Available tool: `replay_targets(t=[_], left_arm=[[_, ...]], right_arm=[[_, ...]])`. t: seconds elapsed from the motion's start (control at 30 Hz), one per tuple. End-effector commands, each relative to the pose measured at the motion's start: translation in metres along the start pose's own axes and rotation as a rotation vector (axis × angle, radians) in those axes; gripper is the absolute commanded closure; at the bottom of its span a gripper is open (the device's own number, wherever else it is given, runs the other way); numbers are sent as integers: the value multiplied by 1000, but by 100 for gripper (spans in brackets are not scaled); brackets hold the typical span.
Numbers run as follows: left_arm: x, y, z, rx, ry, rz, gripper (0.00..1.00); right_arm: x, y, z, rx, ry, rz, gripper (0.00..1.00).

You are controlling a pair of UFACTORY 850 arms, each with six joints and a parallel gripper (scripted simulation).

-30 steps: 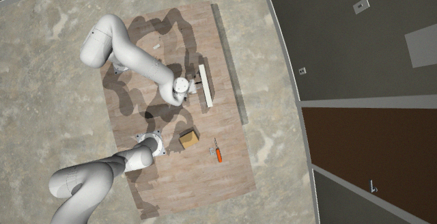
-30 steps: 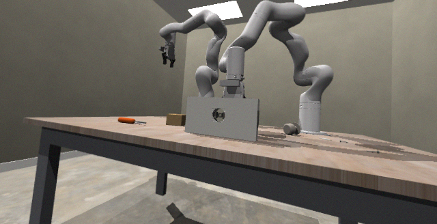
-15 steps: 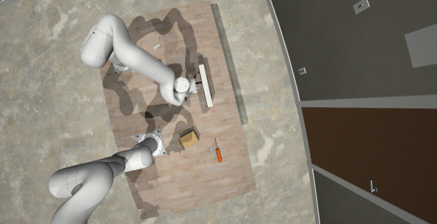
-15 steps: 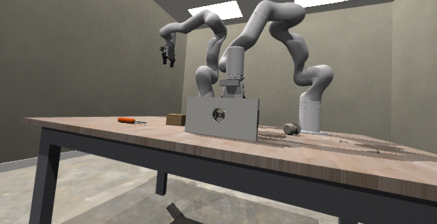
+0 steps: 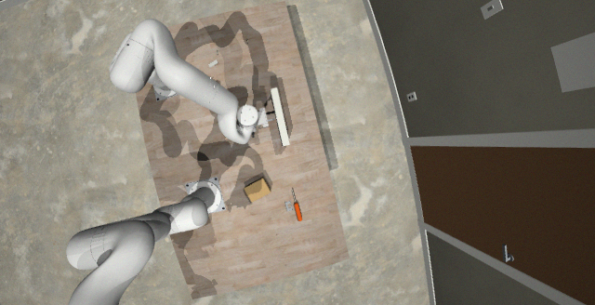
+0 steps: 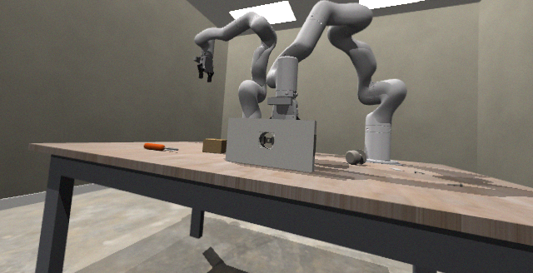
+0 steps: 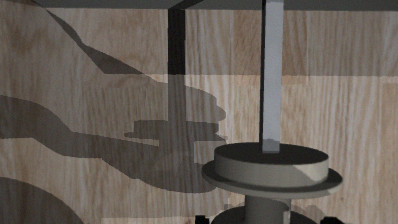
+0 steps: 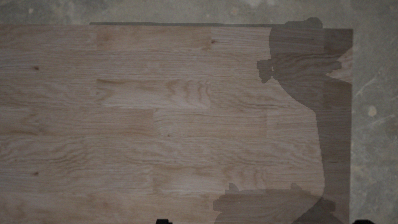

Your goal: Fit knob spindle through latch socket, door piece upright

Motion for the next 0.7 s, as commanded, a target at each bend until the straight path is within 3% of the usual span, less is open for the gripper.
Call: replay_targets(t=[0.0,0.67], left_arm=[[1,-1,2,2,0,-2,39],[1,-2,5,2,0,-2,39]], right_arm=[[0,-1,0,2,0,0,0],[0,-1,0,2,0,0,0]])
Point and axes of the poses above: on each arm, the point where the finger pads meet when closed, its own y axis out along the fingers, its own x axis across the jaws, z = x × y, the point moved 9 cm from there along -y, back along the fingers, and after that the axes turned 4 degrees about -y, right-handed, at the moved point
